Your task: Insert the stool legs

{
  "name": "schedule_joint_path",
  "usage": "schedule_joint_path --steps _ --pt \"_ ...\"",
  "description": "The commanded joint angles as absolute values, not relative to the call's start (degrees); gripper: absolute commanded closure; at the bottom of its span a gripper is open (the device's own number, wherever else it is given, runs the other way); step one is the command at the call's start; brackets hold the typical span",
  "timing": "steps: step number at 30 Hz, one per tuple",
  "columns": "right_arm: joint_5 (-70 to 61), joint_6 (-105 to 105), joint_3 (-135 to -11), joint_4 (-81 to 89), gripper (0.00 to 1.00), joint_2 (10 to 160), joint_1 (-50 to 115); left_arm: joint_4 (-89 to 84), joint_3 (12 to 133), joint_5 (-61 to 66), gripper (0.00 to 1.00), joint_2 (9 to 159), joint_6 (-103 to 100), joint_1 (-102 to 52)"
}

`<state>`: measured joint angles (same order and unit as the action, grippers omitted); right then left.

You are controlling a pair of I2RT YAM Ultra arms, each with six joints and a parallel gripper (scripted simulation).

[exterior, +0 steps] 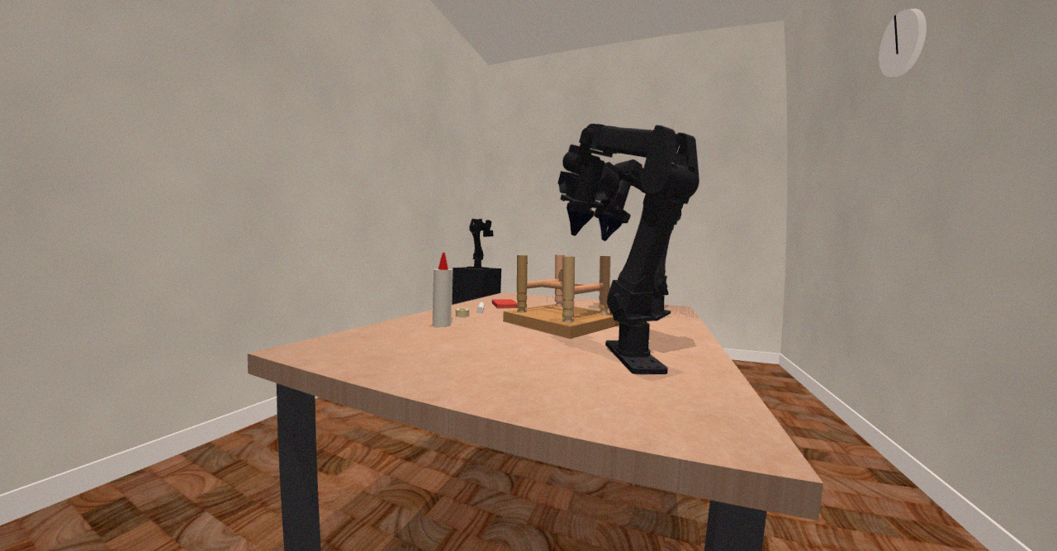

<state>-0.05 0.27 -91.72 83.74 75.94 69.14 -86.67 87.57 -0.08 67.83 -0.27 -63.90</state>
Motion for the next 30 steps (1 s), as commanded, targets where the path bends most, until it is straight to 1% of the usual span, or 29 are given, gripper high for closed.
schedule_joint_path --steps 1,8,9,10,12,13,14,18,23,26,27,29,30 --pt "0.6 0.0 -95.1 80.5 1.0 78.1 65.5 -84.0 90.3 0.6 1.0 66.2 -0.3 -67.7" --pt "0.7 0.0 -99.1 77.3 1.0 84.6 54.1 -80.0 93.6 0.5 1.0 65.6 0.2 -80.1" --pt "-0.6 0.2 -100.0 77.5 1.0 85.2 52.9 -78.1 90.6 -0.8 1.0 72.3 -0.9 -83.0" --pt "-0.9 0.2 -100.8 77.5 1.0 85.9 51.9 -77.9 90.2 -1.1 1.0 75.0 -0.4 -84.4" --pt "-0.9 0.2 -100.8 77.5 1.0 85.9 51.9 -77.9 90.2 -1.1 1.0 75.0 -0.4 -84.4" --pt "-0.7 0.0 -101.6 77.3 1.0 87.0 50.6 -78.7 94.3 -0.7 1.0 75.1 -0.1 -85.3" --pt "-0.5 0.0 -101.9 76.6 1.0 88.2 49.0 -78.3 95.1 -0.5 1.0 75.8 0.1 -87.1" --pt "0.4 -0.1 -103.5 76.0 1.0 90.5 45.2 -77.7 96.6 -0.6 1.0 81.0 0.1 -91.4" --pt "-0.7 0.0 -104.8 75.8 1.0 91.4 43.2 -77.8 97.8 -0.6 1.0 83.8 0.0 -93.8" --pt "0.4 -0.1 -105.1 75.9 1.0 89.1 42.9 -78.8 98.0 0.0 1.0 82.2 0.2 -93.6" --pt "0.5 -0.1 -104.7 75.8 1.0 92.5 42.6 -77.5 97.8 0.3 1.0 85.1 0.2 -94.3" --pt "0.5 -0.1 -104.7 75.8 1.0 92.5 42.6 -77.5 97.8 0.3 1.0 85.1 0.2 -94.3" --pt "0.5 0.0 -104.8 75.9 1.0 91.3 43.7 -78.0 95.9 0.3 1.0 84.1 0.0 -92.9"
